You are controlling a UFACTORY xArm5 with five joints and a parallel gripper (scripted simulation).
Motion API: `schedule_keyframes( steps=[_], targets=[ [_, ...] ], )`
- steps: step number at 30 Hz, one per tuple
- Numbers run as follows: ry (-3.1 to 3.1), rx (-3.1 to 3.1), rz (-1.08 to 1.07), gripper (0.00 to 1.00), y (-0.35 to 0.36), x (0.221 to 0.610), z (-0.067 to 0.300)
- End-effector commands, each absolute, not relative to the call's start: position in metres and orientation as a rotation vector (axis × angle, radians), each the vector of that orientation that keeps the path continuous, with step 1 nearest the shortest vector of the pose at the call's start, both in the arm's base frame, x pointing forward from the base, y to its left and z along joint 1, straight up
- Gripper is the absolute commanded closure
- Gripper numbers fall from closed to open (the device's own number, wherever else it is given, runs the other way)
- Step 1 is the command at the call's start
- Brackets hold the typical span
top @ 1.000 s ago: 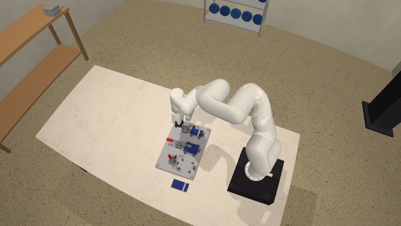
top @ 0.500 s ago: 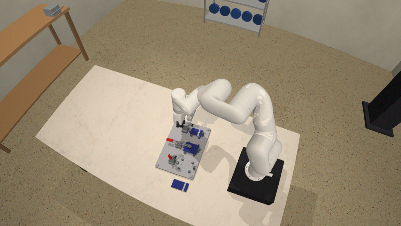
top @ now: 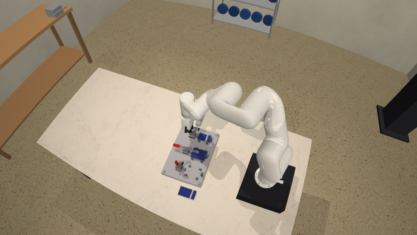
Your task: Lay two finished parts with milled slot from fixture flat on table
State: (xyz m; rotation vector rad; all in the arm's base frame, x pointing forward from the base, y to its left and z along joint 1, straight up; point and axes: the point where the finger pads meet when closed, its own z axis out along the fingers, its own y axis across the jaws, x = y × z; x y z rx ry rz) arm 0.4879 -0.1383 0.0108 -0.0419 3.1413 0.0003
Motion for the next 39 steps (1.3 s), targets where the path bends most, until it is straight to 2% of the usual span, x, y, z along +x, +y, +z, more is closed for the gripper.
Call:
schedule_keyframes(
  steps=[1,39],
  targets=[
    [3.141,-0.041,0.0,1.0,-0.1388,0.4859,0.011],
    [3.141,-0.041,0.0,1.0,-0.1389,0.4827,0.0108]
  ],
)
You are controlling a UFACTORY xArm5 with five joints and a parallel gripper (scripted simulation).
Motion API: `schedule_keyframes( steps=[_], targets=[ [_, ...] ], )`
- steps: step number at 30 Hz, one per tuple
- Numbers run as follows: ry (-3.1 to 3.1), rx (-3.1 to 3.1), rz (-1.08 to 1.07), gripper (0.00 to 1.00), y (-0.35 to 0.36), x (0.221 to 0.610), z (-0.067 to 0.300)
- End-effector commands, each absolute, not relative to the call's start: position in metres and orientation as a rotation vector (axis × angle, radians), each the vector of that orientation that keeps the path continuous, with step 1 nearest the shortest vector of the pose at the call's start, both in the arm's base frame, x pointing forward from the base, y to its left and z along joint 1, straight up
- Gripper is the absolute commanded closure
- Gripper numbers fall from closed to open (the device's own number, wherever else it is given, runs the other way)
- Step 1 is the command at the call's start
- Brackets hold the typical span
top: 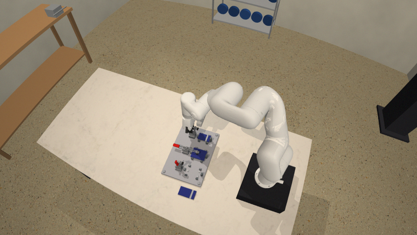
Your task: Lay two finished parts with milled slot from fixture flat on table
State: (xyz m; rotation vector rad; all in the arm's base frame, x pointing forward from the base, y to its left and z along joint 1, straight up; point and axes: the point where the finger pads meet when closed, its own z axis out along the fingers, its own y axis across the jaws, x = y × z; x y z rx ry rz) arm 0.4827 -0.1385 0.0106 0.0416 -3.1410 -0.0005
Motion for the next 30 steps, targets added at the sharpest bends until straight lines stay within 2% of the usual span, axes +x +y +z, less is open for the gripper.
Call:
schedule_keyframes(
  steps=[1,30],
  targets=[
    [-3.141,0.041,0.0,1.0,-0.1389,0.4827,0.0108],
    [-3.141,0.041,0.0,1.0,-0.139,0.4782,0.0106]
  ],
)
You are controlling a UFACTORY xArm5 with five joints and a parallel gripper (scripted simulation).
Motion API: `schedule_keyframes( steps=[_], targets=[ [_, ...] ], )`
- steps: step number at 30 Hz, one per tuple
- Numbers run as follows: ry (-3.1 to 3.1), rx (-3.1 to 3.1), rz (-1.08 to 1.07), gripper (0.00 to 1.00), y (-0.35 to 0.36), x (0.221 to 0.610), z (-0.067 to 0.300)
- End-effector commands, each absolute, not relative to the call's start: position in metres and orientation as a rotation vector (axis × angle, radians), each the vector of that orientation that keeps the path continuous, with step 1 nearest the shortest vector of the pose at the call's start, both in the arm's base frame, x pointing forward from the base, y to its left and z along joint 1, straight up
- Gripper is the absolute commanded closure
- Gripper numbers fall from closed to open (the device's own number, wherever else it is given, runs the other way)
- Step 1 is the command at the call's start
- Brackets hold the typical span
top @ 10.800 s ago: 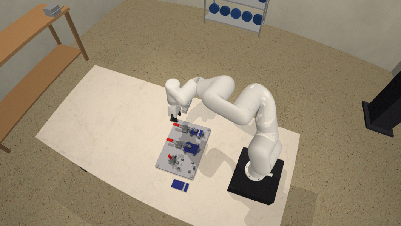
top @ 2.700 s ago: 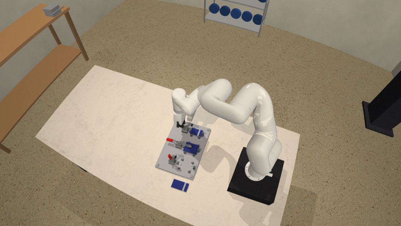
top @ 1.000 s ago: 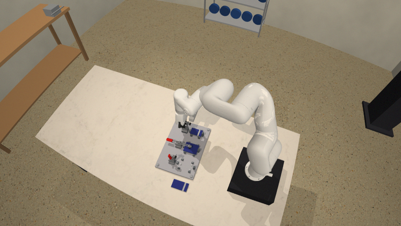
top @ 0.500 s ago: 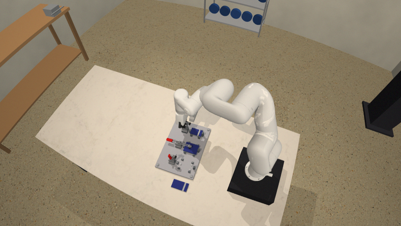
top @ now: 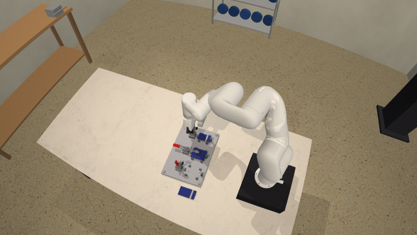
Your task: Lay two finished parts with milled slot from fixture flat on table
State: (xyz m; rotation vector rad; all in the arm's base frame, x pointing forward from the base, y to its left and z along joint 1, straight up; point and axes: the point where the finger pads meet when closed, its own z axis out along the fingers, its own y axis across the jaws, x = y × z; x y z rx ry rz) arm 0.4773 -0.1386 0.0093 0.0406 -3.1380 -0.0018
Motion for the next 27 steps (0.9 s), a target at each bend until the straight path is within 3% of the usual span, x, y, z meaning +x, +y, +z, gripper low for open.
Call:
schedule_keyframes(
  steps=[1,12,13,27],
  targets=[
    [-3.141,0.041,0.0,1.0,-0.139,0.4783,0.0107],
    [-3.142,0.041,0.001,1.0,-0.139,0.4787,0.0111],
    [-3.141,0.041,0.0,0.52,-0.139,0.4783,0.0106],
    [-3.144,0.042,0.001,0.52,-0.139,0.4794,0.0115]
  ],
)
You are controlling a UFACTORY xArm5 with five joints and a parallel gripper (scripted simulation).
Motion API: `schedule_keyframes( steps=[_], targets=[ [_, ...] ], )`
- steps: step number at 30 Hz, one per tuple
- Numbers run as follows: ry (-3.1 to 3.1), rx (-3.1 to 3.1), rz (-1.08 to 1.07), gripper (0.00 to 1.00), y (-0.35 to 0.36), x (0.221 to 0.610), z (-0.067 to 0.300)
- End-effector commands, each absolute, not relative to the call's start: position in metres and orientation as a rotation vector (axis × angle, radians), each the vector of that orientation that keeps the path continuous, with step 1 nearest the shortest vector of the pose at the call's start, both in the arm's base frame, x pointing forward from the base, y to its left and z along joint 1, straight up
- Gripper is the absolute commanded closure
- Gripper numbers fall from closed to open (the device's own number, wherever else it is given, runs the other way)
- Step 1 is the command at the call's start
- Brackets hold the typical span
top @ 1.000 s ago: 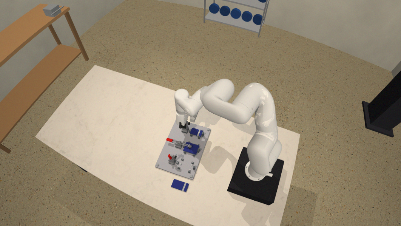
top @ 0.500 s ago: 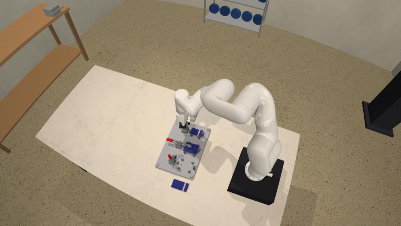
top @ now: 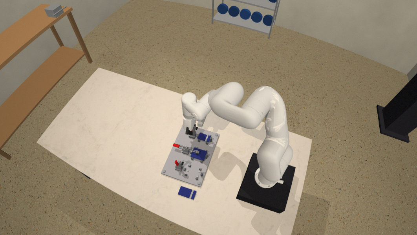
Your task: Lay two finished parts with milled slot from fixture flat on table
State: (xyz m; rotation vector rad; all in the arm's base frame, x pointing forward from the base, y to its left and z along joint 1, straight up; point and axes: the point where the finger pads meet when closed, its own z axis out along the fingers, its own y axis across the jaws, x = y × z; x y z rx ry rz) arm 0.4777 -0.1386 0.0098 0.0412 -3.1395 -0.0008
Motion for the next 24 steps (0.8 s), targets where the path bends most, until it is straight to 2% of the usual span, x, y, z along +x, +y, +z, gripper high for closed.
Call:
schedule_keyframes(
  steps=[1,24],
  targets=[
    [-3.144,0.042,0.001,0.52,-0.139,0.4794,0.0115],
    [-3.142,0.041,0.0,0.52,-0.139,0.4786,0.0127]
  ],
)
